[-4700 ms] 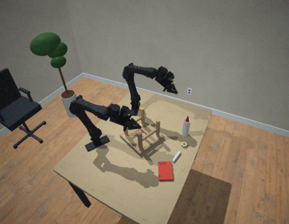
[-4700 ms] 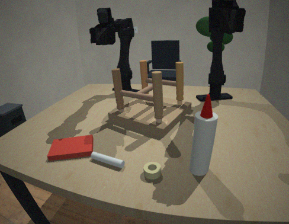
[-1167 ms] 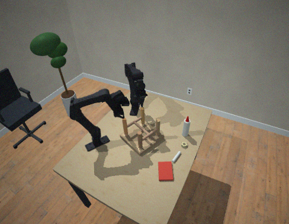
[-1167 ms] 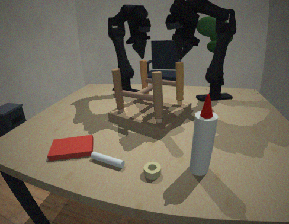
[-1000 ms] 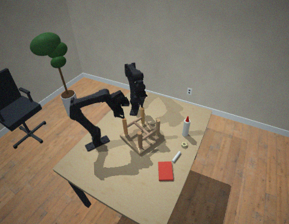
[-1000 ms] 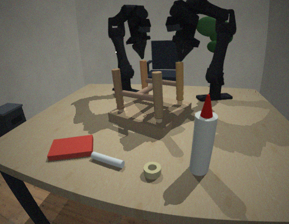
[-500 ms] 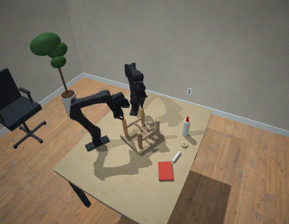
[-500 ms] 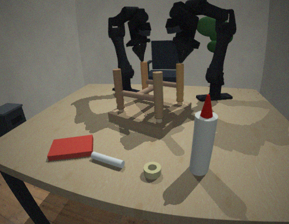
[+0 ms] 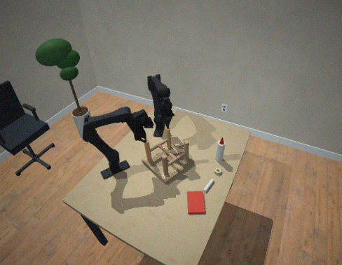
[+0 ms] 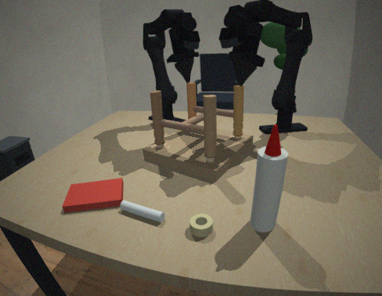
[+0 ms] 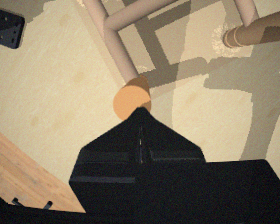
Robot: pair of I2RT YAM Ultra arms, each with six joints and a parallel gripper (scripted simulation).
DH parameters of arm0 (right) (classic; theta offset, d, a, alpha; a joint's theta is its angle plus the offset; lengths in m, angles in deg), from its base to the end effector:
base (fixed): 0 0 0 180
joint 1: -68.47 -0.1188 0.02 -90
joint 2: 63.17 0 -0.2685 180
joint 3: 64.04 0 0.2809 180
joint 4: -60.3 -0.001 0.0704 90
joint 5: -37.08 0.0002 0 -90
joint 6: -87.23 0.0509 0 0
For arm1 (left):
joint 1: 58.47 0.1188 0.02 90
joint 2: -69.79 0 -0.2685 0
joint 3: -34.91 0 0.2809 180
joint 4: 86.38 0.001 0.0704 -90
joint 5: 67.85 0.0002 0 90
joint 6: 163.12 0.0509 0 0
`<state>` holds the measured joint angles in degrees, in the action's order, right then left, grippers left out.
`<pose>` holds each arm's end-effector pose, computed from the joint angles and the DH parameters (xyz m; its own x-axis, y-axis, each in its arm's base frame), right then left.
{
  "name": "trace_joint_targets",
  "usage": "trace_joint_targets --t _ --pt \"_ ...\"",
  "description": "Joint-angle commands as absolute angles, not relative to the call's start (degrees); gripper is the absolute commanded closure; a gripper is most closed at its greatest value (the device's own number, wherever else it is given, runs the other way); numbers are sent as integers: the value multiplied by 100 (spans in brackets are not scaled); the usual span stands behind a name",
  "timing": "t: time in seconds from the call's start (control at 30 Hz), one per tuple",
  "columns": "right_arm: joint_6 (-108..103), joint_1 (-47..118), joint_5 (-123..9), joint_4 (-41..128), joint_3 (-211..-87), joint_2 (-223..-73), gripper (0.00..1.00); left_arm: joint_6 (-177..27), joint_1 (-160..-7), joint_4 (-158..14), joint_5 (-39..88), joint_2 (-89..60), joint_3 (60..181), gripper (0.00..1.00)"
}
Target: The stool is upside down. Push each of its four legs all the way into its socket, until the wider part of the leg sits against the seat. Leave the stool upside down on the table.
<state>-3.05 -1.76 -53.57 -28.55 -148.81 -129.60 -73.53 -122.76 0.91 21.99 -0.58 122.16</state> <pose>0.0728 0.2071 0.3389 -0.3143 -0.8888 -0.3337 -0.9438 0.3303 0.0091 0.1047 -0.2149 0.3389 -0.4151 0.8457 -0.3353 0.8976 0.4407 0.0002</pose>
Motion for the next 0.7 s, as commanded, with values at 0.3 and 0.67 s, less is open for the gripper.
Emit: trace_joint_targets --t 0.3,0.67 --pt "-310 -184 -5277 -3366 -14597 -13153 100 -7348 -12274 655 2209 -300 11971 100" --pt "-405 -115 -5331 -3664 -14467 -13287 100 -7303 -12240 918 2237 -434 11823 100"
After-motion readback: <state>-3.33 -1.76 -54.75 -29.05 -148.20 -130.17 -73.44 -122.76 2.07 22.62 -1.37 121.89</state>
